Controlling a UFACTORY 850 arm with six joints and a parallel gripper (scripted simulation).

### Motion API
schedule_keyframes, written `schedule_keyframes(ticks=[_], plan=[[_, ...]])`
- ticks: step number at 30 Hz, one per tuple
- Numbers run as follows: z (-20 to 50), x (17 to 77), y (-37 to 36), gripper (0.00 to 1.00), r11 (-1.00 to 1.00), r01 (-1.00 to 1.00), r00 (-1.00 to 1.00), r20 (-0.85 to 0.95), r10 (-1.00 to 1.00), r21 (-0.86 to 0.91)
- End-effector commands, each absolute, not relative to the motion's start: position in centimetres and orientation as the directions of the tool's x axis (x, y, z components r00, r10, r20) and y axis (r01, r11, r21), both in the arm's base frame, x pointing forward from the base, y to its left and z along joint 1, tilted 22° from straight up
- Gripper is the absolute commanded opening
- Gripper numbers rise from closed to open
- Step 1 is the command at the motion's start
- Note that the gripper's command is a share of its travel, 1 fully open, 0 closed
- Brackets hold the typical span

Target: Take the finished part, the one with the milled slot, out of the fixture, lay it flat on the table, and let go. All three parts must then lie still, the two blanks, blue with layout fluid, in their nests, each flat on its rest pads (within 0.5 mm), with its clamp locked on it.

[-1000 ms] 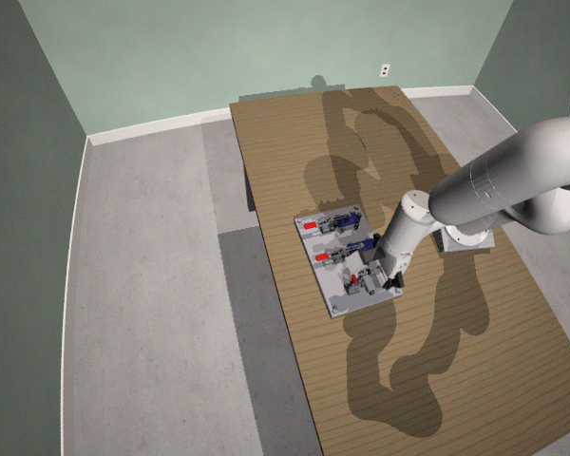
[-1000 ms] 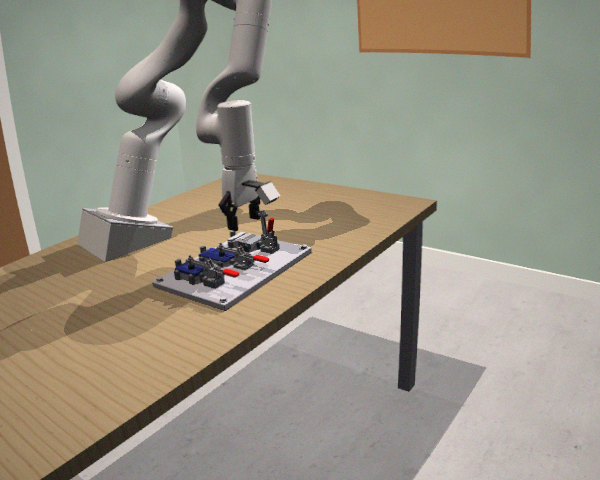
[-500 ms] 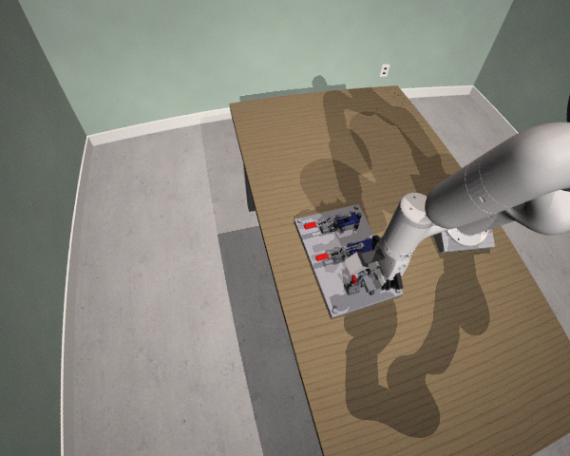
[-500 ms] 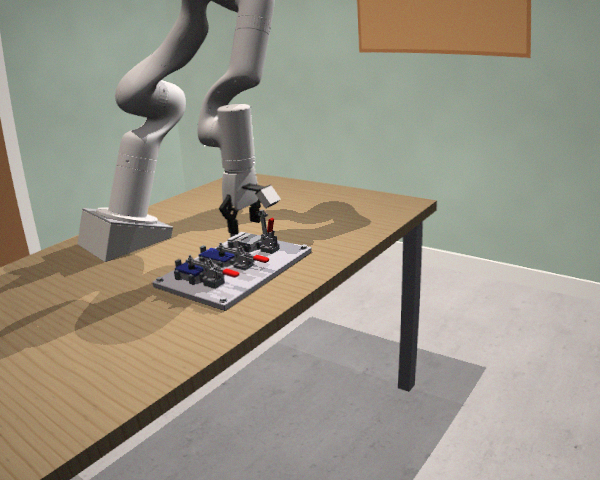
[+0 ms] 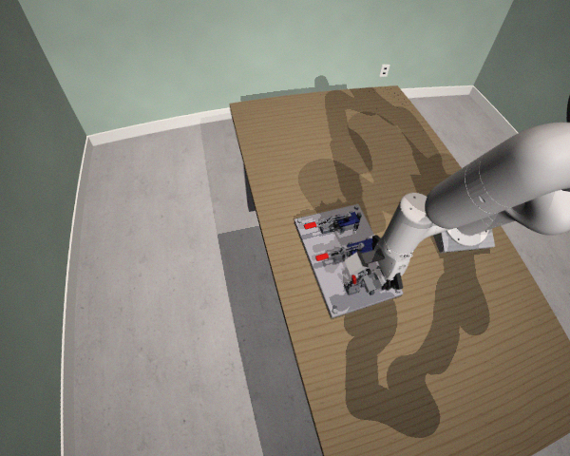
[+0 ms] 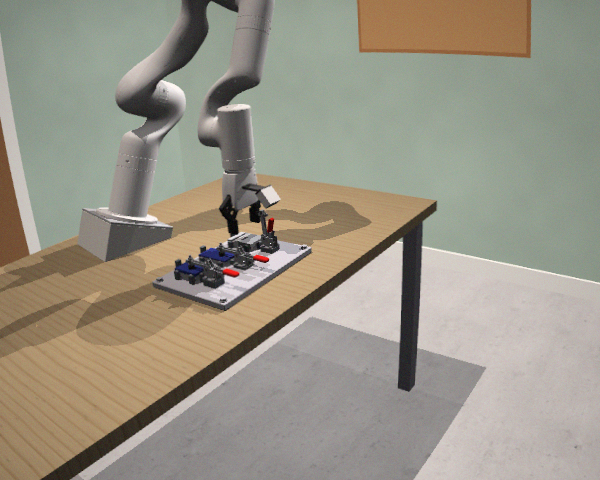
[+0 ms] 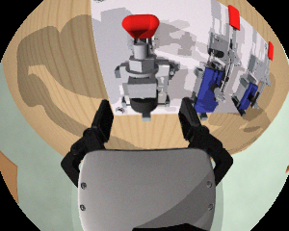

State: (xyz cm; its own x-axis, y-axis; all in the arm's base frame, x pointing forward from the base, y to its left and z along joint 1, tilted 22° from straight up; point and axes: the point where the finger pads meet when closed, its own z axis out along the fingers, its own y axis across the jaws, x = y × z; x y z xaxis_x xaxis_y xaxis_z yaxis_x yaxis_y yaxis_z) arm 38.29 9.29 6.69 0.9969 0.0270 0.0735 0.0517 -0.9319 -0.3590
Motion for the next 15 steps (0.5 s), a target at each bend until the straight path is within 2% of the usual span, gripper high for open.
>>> schedule_keyframes(ticks=[1, 15], plan=[[6.65, 38.35, 9.3, 1.0, -0.932, 0.052, 0.997, 0.075, 0.027, -0.359], [5.7, 38.43, 9.67, 1.0, -0.932, 0.052, 0.997, 0.075, 0.027, -0.359]])
